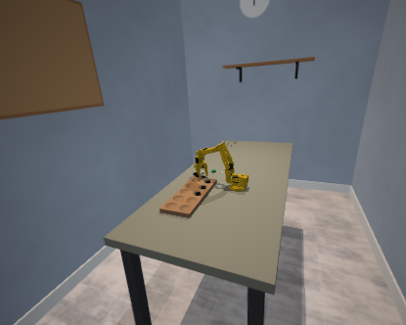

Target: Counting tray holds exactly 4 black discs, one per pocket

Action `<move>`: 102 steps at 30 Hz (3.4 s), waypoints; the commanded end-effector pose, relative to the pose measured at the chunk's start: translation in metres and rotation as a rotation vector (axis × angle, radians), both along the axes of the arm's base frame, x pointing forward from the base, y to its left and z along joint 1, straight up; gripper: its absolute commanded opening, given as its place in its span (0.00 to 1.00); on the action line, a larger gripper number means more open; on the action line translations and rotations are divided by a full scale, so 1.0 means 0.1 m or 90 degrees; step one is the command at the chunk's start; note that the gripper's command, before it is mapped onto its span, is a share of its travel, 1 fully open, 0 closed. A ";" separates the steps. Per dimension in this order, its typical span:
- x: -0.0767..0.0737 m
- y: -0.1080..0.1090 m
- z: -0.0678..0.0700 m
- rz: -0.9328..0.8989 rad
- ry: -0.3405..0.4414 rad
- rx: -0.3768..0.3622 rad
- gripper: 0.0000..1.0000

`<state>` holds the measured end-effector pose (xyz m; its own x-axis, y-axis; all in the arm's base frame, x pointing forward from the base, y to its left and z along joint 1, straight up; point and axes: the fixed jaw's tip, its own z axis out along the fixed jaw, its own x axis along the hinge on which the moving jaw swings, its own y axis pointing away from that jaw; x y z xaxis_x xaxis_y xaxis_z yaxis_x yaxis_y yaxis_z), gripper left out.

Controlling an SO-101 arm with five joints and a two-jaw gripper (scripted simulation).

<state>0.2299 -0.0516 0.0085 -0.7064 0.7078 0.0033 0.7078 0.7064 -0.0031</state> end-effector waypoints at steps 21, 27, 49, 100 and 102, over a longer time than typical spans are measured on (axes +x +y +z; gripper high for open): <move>0.10 -0.03 0.13 0.000 -0.045 -0.011 0.04; 0.10 -0.03 0.13 0.000 -0.045 -0.011 0.00; 0.10 -0.03 0.13 0.000 -0.045 -0.011 0.00; 0.06 -0.05 0.49 0.003 -0.050 -0.013 0.00; 0.06 -0.04 0.49 0.007 -0.050 -0.013 0.00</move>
<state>0.2271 -0.0543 0.0416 -0.7074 0.7068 0.0032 0.7068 0.7074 -0.0030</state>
